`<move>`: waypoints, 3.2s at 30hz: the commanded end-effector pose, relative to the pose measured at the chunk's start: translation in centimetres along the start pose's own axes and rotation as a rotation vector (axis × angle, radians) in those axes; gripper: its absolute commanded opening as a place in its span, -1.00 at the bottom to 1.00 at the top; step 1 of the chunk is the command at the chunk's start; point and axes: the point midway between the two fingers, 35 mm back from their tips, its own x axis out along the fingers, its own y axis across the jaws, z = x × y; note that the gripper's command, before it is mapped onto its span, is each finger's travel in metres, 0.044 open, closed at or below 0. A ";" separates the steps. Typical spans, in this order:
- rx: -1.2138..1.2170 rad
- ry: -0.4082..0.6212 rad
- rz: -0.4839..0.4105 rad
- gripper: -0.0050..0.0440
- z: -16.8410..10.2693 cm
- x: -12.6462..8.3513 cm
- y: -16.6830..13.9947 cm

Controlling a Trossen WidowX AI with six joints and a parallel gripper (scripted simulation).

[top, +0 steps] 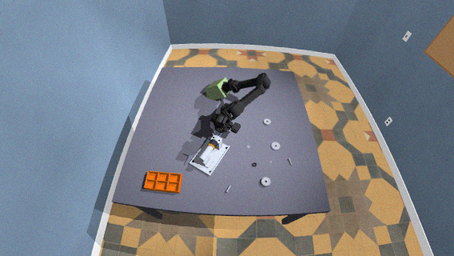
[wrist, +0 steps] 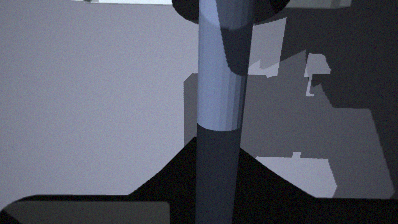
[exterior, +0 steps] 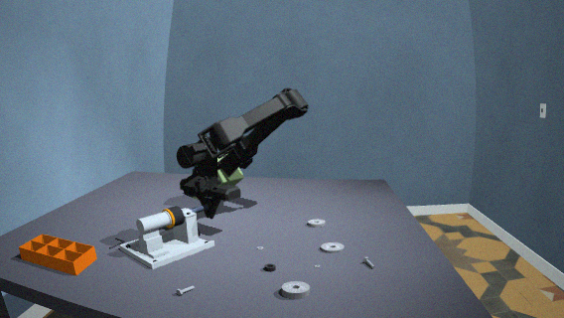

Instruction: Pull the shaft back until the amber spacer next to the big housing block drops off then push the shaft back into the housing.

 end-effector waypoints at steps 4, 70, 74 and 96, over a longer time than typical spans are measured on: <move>-0.016 -0.021 0.001 -1.00 0.1 -0.5 0.5; -0.017 -0.022 0.001 -1.00 -0.6 -0.5 0.5; -0.015 -0.020 0.001 -1.00 -0.7 -0.5 0.5; -0.017 -0.020 0.001 -1.00 -1.0 -0.5 0.5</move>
